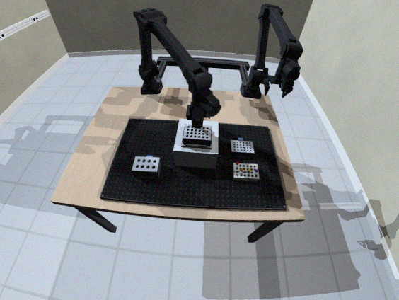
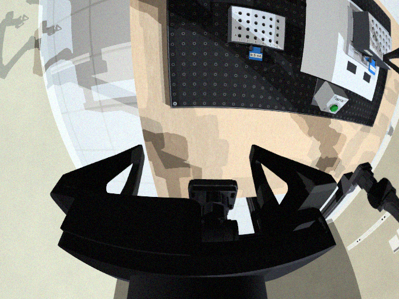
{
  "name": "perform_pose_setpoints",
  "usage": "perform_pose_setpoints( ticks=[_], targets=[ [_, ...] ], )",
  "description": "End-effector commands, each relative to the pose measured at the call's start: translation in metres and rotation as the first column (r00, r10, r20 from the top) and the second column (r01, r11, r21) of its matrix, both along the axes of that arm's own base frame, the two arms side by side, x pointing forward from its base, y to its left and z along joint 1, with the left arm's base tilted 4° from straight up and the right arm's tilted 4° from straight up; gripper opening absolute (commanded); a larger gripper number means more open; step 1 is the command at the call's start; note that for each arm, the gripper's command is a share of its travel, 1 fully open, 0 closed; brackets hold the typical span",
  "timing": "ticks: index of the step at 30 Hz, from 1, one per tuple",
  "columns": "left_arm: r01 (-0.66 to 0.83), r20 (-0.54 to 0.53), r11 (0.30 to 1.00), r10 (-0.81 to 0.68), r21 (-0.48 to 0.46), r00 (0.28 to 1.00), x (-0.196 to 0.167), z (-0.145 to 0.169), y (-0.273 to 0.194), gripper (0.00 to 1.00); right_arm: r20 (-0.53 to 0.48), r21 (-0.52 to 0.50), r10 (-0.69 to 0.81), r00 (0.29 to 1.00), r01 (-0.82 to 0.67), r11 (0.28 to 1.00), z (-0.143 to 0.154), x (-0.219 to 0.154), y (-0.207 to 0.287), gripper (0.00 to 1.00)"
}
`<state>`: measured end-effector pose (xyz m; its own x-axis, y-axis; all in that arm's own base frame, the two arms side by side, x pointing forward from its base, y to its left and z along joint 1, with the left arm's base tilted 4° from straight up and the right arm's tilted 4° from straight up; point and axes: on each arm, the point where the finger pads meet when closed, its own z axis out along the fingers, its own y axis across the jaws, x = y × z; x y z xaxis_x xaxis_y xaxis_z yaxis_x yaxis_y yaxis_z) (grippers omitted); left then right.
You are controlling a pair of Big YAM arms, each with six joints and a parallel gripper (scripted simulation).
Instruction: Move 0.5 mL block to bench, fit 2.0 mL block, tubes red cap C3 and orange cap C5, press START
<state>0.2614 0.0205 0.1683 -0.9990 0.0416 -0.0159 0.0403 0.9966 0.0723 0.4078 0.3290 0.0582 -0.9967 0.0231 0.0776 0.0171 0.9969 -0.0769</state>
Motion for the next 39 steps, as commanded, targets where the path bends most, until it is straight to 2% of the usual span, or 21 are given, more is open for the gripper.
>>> perform_pose_setpoints(
  ticks=[1, 16, 25, 39],
  targets=[
    [0.017, 0.034, 1.000, -0.017, 0.001, 0.999, 0.015, 0.015, -0.002, 1.00, 0.065, 0.055, 0.026, 0.998, -0.029, 0.998, 0.035, 0.015, 0.023, 0.00],
    [0.017, -0.019, 1.000, -0.017, -0.001, 1.000, -0.002, -0.005, -0.002, 1.00, 0.051, 0.043, 0.016, 0.999, -0.018, 0.999, 0.023, 0.018, 0.025, 0.00],
    [0.017, 0.008, 1.000, -0.017, 0.001, 1.000, 0.007, 0.006, -0.002, 1.00, 0.061, 0.050, -0.001, 0.998, -0.002, 0.999, 0.032, 0.025, 0.013, 0.00],
    [0.017, 0.028, 1.000, -0.017, 0.002, 0.999, 0.013, 0.014, -0.002, 1.00, 0.034, 0.028, 0.004, 0.999, -0.005, 1.000, 0.014, 0.011, 0.004, 0.00]
  ],
)
